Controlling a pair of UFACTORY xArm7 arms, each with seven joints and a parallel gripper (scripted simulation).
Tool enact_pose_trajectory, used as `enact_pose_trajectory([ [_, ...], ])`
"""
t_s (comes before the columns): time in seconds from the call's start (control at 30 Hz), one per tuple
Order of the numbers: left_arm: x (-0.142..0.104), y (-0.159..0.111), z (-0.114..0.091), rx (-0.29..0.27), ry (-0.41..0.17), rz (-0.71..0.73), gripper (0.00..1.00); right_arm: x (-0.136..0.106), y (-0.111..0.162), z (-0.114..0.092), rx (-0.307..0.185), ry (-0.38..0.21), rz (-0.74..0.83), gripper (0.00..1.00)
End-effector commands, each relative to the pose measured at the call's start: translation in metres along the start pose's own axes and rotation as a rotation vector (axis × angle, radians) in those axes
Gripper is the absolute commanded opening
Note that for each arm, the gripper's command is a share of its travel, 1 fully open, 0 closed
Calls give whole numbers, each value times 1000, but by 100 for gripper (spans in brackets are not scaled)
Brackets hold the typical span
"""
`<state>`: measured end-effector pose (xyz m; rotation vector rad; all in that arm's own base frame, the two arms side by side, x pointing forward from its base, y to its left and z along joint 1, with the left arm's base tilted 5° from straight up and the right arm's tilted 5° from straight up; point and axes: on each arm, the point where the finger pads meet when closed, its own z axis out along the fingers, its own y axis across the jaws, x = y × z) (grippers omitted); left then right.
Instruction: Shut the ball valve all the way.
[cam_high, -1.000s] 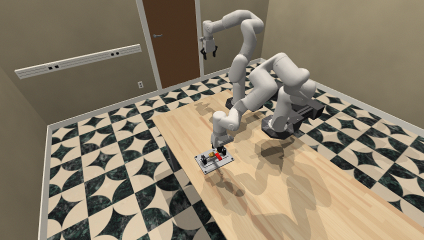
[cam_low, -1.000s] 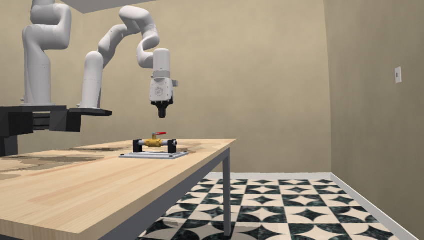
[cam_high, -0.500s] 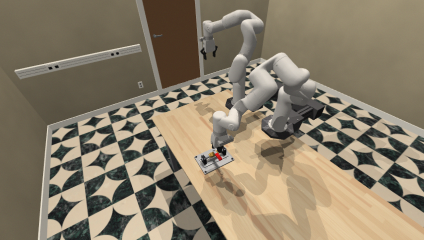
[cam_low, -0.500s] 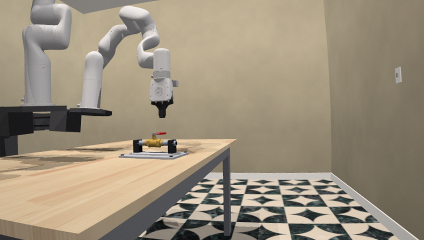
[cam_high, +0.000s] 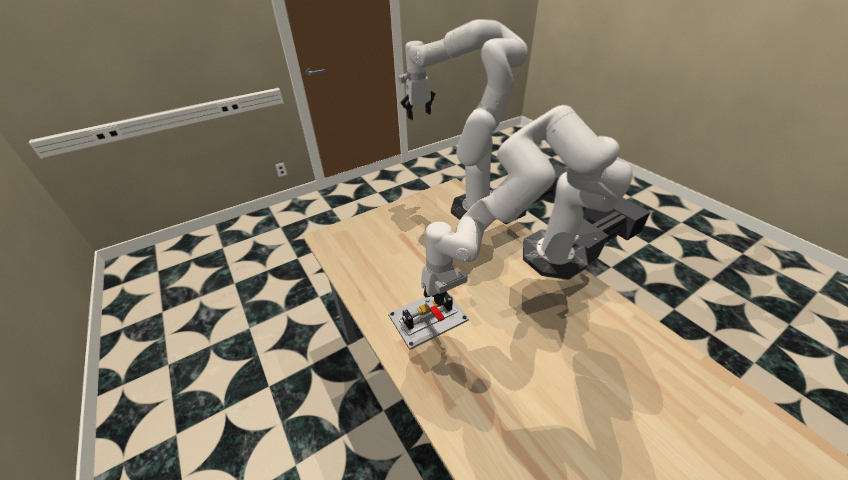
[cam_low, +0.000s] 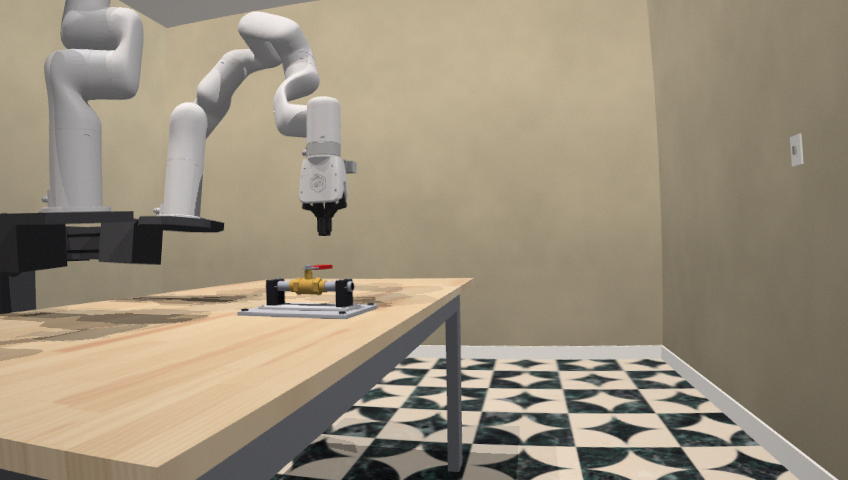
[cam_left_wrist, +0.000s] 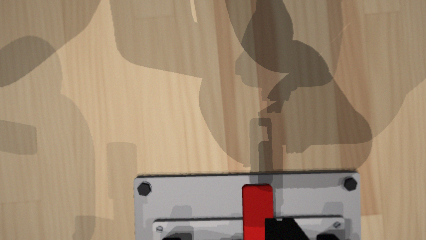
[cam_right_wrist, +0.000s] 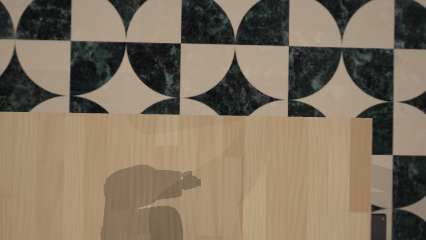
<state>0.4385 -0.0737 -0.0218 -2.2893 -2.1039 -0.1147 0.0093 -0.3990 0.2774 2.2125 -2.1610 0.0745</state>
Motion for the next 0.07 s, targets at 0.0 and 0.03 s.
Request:
enact_pose_trajectory([
  [0.0, -1, 2, -1, -4, -1, 1, 0, 1, 0, -2, 1, 5, 0, 100],
  [0.03, -1, 2, -1, -4, -1, 1, 0, 1, 0, -2, 1, 5, 0, 100],
])
